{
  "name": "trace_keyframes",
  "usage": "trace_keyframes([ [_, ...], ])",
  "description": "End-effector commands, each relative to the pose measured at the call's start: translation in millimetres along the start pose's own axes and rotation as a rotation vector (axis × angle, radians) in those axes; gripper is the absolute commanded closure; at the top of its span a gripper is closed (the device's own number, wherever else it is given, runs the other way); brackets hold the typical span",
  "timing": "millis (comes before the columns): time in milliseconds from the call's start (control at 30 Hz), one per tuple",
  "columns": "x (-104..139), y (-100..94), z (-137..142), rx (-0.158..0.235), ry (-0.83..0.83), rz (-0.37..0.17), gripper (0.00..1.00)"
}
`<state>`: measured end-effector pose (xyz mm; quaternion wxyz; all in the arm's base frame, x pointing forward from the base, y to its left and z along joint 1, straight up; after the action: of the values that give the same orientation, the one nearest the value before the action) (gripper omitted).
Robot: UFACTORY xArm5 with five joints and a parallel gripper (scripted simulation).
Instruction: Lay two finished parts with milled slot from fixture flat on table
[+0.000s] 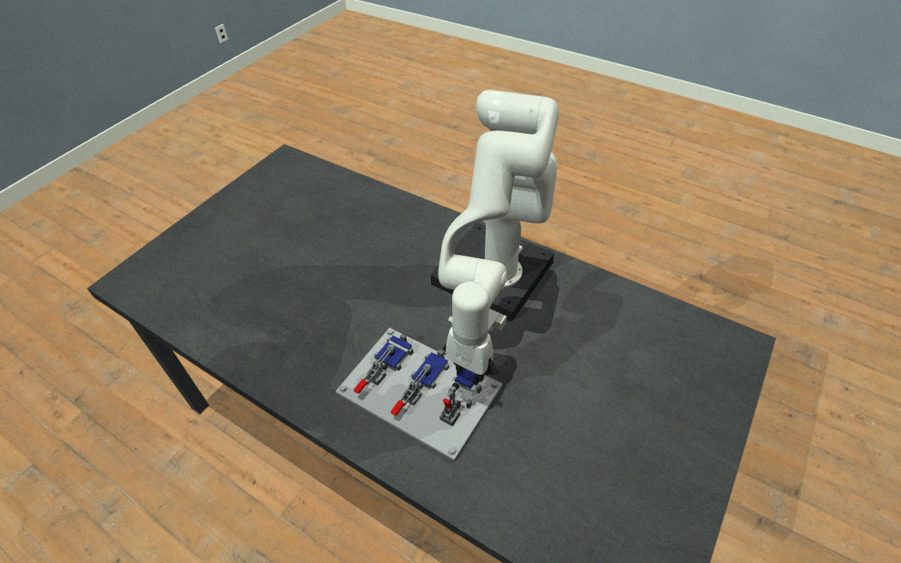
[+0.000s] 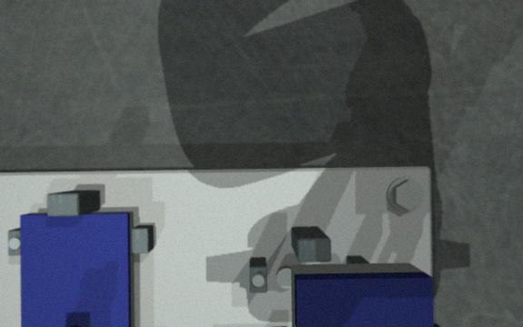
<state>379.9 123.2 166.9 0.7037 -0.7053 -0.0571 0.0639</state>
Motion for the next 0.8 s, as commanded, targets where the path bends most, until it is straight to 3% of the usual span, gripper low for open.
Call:
trace_keyframes([
  [0, 1.6, -1.1, 4.4, 0.0, 0.0, -0.003, 1.0],
  [767, 7.2, -1.3, 39.8, 0.0, 0.0, -0.004, 1.0],
])
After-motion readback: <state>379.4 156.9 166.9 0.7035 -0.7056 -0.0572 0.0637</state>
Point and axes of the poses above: the point where the finger pads meet when closed, its own y axis out along the fingers, its own z axis across the jaws, x = y × z, the point moved 10 cm from there along -y, back along the fingers, and after that the axes turned 9 degrees about -y, right-handed, at the moved point
